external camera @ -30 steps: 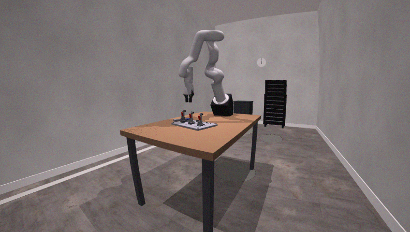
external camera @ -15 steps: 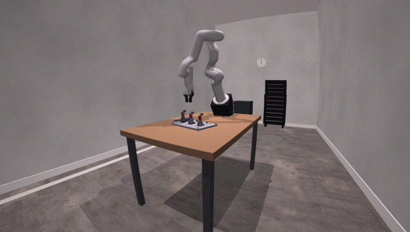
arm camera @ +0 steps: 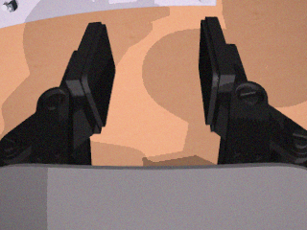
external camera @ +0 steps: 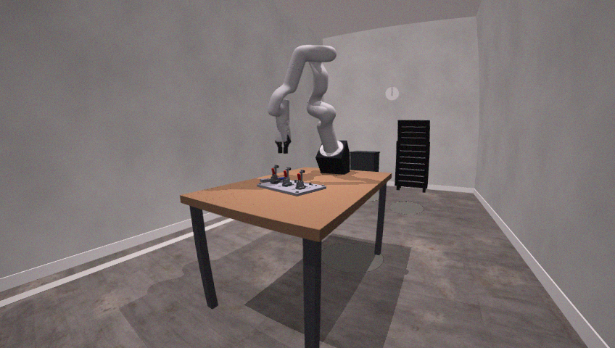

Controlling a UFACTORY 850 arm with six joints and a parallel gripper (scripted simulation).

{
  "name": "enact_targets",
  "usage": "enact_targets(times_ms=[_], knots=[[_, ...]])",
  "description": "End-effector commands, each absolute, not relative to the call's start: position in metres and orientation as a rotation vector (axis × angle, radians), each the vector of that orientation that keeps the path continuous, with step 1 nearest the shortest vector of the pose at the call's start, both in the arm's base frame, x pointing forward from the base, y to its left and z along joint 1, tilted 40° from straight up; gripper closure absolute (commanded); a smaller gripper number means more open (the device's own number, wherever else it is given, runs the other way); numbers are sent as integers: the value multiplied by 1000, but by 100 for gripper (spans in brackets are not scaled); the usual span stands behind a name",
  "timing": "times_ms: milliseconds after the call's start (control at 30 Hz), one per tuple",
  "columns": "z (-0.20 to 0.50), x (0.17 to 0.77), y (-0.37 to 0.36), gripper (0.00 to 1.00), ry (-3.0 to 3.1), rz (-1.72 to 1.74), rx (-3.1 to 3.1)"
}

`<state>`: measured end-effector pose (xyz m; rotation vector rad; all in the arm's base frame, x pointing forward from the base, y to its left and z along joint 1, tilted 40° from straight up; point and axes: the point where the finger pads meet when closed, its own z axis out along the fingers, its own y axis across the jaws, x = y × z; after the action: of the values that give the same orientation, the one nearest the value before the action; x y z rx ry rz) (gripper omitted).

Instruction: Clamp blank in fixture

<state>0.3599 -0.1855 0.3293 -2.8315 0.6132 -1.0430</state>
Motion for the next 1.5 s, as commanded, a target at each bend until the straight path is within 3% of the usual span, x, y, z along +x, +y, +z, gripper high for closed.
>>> enact_targets(times_ms=[0,1467], knots=[[330,360,-186,53,613,-1045,-2831],[328,362,-185,53,613,-1044,-2831]])
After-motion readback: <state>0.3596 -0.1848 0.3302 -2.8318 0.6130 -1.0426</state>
